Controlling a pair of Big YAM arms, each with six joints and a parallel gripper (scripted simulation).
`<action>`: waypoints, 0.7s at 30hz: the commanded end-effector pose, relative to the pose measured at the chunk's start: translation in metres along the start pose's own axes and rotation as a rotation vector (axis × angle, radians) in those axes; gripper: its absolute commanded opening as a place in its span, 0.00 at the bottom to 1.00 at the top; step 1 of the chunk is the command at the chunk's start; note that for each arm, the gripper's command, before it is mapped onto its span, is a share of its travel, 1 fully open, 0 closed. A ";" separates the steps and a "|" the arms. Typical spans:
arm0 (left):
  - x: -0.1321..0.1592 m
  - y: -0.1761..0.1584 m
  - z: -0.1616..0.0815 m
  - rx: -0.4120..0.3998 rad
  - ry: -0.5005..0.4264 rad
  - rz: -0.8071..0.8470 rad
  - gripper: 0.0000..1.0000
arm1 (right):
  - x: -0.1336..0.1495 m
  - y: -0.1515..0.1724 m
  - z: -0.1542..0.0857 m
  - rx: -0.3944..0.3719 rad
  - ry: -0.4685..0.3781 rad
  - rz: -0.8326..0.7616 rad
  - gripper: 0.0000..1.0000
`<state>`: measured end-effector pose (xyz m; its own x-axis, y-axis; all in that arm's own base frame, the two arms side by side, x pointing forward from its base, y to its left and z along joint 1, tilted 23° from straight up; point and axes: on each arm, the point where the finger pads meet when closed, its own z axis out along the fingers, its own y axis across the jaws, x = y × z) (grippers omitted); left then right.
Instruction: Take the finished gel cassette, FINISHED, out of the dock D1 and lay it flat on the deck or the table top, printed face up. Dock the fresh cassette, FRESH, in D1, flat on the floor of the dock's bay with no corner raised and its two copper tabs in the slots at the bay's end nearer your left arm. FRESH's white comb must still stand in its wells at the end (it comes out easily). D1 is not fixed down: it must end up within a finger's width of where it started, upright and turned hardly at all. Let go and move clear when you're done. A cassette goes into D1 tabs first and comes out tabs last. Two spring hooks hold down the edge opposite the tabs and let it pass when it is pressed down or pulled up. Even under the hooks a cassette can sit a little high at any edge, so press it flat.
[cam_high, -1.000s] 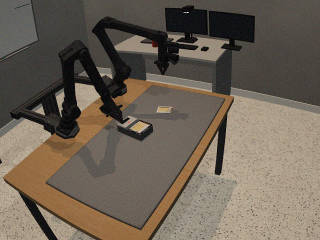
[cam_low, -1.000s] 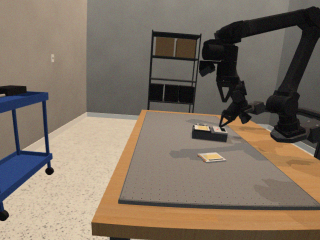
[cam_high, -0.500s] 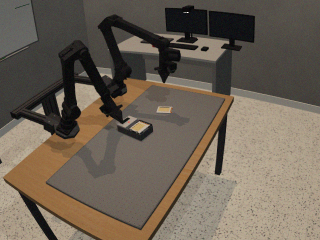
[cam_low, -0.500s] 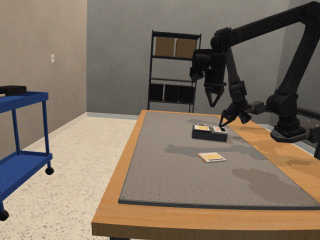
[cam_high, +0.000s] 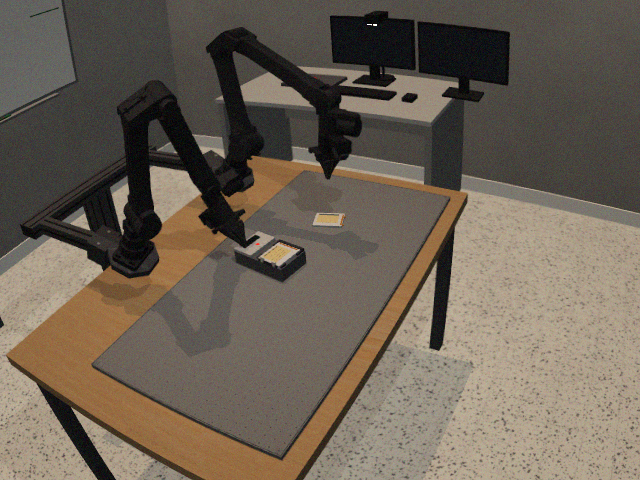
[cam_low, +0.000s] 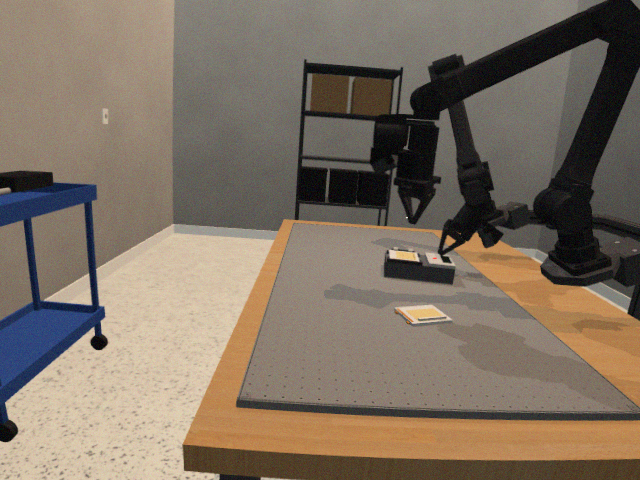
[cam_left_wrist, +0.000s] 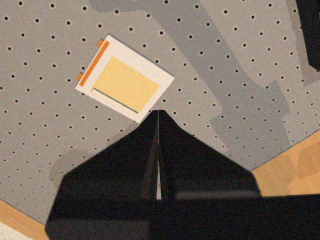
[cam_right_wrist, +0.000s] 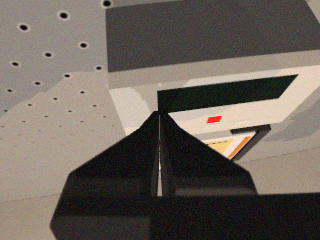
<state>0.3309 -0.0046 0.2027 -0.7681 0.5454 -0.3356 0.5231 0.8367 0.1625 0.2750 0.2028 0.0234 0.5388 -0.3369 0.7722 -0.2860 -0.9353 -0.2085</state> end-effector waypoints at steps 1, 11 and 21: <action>-0.007 -0.004 0.012 0.009 0.007 -0.014 0.00 | -0.040 0.046 0.019 -0.091 -0.078 -0.088 0.00; 0.003 0.001 0.003 0.008 0.005 -0.070 0.00 | -0.040 0.046 0.019 -0.091 -0.078 -0.088 0.00; 0.004 0.001 0.001 0.008 0.005 -0.070 0.00 | -0.040 0.046 0.019 -0.091 -0.078 -0.088 0.00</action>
<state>0.3325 -0.0046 0.1955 -0.8029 0.4957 -0.3313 0.4816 0.8667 0.1298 0.2750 0.2028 0.0234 0.5388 -0.3369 0.7722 -0.2860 -0.9353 -0.2085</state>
